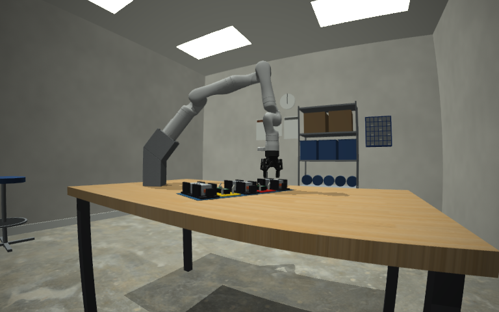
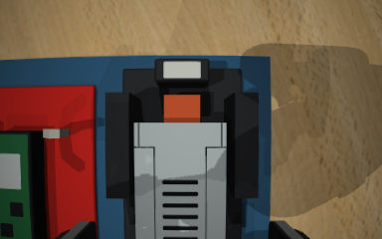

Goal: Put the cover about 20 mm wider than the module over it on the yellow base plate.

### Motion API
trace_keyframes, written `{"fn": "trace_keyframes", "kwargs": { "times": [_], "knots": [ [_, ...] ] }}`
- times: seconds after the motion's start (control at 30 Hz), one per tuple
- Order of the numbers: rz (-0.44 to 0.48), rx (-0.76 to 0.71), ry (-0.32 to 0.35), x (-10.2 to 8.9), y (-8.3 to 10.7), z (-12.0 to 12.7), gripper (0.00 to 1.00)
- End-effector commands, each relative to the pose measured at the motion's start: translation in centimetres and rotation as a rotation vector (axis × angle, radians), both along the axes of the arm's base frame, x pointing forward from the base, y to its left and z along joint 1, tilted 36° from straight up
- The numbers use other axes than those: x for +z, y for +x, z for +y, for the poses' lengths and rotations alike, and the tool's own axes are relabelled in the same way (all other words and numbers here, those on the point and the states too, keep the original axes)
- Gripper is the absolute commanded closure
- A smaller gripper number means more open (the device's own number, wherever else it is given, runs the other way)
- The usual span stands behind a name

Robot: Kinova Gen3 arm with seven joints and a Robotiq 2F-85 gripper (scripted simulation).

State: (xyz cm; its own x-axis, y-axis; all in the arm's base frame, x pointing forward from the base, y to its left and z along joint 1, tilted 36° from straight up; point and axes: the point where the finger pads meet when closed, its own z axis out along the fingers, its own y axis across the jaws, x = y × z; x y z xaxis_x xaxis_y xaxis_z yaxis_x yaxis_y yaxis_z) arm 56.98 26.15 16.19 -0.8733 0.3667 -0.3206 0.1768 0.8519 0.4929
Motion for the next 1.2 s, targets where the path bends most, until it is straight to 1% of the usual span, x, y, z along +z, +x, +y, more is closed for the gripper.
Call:
{"fn": "trace_keyframes", "kwargs": {
  "times": [0.0, 0.2, 0.23, 0.53, 0.77, 0.8, 1.17],
  "knots": [
    [-0.007, -0.001, 0.0, 0.16, 0.34, -0.06, 0.0],
    [-0.007, -0.001, 0.0, 0.16, 0.34, -0.06, 0.0],
    [-0.003, 0.0, 0.001, 0.05, 0.16, 0.04, 0.0],
    [-0.007, -0.001, 0.0, -0.69, 0.65, 0.31, 0.0],
    [-0.007, -0.001, 0.0, -0.69, 0.65, 0.31, 0.0],
    [0.0, -0.001, 0.001, -0.72, 0.38, 0.34, 0.0],
    [-0.007, -0.001, 0.0, -0.69, 0.65, 0.31, 0.0]
  ]
}}
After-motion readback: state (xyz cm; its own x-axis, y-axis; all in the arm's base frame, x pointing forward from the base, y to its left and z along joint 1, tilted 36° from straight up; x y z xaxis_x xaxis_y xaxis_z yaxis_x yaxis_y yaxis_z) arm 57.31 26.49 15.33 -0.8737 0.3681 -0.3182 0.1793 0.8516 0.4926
